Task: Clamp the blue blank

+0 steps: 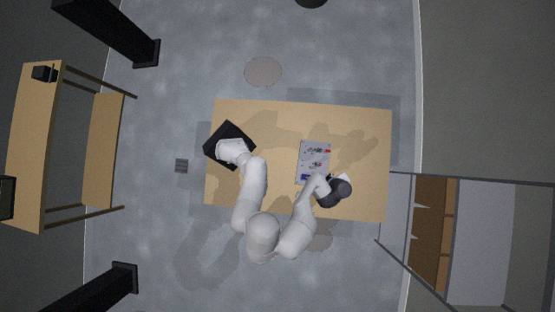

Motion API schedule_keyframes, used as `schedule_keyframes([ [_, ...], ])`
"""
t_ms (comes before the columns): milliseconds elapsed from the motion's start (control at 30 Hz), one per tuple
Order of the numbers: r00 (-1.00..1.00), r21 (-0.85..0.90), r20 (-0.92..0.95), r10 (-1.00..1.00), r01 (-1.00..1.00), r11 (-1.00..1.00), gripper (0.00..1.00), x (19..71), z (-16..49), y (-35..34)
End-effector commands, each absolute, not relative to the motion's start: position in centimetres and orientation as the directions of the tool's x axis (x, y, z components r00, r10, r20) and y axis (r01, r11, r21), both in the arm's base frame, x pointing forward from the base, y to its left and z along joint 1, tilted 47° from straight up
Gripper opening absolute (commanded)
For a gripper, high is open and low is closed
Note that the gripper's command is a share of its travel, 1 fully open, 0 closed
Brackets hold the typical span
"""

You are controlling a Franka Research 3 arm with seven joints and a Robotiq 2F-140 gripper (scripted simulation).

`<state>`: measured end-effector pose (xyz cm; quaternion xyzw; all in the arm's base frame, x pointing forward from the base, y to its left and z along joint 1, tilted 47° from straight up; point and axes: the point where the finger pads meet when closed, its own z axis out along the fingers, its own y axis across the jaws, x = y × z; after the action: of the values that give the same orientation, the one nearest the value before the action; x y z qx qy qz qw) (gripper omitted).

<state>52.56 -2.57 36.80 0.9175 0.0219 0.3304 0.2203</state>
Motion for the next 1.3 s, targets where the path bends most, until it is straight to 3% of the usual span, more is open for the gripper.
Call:
schedule_keyframes([
  [0, 0.778, 0.416, 0.601, 0.183, -0.108, -0.903, 0.00, 52.70, 36.89, -2.59],
  [1267, 0.778, 0.416, 0.601, 0.183, -0.108, -0.903, 0.00, 52.98, 36.58, -2.77],
])
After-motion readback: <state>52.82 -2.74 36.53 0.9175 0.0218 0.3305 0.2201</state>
